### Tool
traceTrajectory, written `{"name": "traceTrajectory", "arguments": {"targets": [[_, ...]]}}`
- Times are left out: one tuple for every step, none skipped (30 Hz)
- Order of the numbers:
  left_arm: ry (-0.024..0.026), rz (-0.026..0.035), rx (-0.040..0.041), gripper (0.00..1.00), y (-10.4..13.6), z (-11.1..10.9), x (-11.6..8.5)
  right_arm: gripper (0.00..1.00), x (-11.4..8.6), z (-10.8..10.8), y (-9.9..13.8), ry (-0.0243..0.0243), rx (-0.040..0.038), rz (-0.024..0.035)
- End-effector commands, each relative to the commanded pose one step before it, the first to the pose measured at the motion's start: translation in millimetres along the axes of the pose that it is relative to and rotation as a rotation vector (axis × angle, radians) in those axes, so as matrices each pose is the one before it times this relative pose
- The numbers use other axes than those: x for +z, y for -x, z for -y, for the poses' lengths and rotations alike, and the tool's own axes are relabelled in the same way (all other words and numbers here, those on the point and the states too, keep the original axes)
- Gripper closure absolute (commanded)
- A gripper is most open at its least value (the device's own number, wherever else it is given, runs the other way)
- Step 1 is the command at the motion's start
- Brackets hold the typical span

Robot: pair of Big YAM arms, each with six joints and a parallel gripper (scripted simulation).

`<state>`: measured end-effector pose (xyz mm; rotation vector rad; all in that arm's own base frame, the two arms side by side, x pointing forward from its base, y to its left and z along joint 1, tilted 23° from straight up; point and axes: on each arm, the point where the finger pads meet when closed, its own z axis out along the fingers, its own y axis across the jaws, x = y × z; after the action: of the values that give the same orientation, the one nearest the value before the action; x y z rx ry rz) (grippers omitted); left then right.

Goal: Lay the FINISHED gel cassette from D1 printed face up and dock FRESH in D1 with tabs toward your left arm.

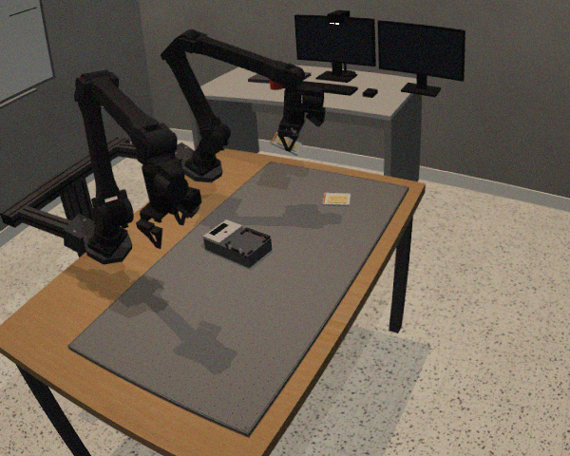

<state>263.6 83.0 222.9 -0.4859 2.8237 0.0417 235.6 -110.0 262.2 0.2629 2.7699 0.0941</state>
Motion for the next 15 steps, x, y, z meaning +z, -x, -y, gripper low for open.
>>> {"name": "traceTrajectory", "arguments": {"targets": [[-0.03081,0.06651,0.19189,1.0,16.72,-5.16,-43.16,1.0,-21.96,-0.32,18.21,-0.02065,-0.02119,0.0358],[-0.00887,-0.00172,0.03208,1.0,0.0,0.0,0.0,1.0,2.76,-4.12,-0.65,-0.0015,-0.03208,-0.00893],[0.0,0.0,0.0,1.0,0.0,0.0,0.0,1.0,0.0,0.0,0.0,0.0,0.0,0.0],[0.0,0.0,0.0,1.0,0.0,0.0,0.0,1.0,0.0,0.0,0.0,0.0,0.0,0.0],[-0.007,-0.00136,0.02529,1.0,0.0,0.0,0.0,1.0,3.16,-3.87,-0.1,-0.00223,-0.03243,-0.00737],[0.0,0.0,0.0,1.0,0.0,0.0,0.0,1.0,3.15,-3.88,0.05,-0.00223,-0.03243,-0.00737],[0.0,0.0,0.0,1.0,0.0,0.0,0.0,1.0,3.14,-3.88,0.2,-0.00223,-0.03243,-0.00737],[0.0,0.0,0.0,1.0,0.0,0.0,0.0,1.0,3.13,-3.88,0.35,-0.00223,-0.03243,-0.00737],[0.0,0.0,0.0,1.0,0.0,0.0,0.0,1.0,3.12,-3.88,0.5,-0.00223,-0.03243,-0.00737],[0.0,0.0,0.0,1.0,0.0,0.0,0.0,1.0,3.11,-3.86,0.65,-0.00223,-0.03243,-0.00737],[0.0,0.0,0.0,1.0,0.0,0.0,0.0,1.0,3.09,-3.85,0.79,-0.00223,-0.03243,-0.00737],[0.0,0.0,0.0,1.0,0.0,0.0,0.0,1.0,3.31,-3.55,1.2,-0.003,-0.03265,-0.00601],[0.0,0.0,0.0,1.0,0.0,0.0,0.0,1.0,3.29,-3.52,1.33,-0.003,-0.03265,-0.00601],[0.0,0.0,0.0,1.0,0.0,0.0,0.0,1.0,3.28,-3.48,1.46,-0.003,-0.03265,-0.00601],[0.0,0.0,0.0,1.0,0.0,0.0,0.0,1.0,3.26,-3.44,1.6,-0.003,-0.03265,-0.00601]]}}
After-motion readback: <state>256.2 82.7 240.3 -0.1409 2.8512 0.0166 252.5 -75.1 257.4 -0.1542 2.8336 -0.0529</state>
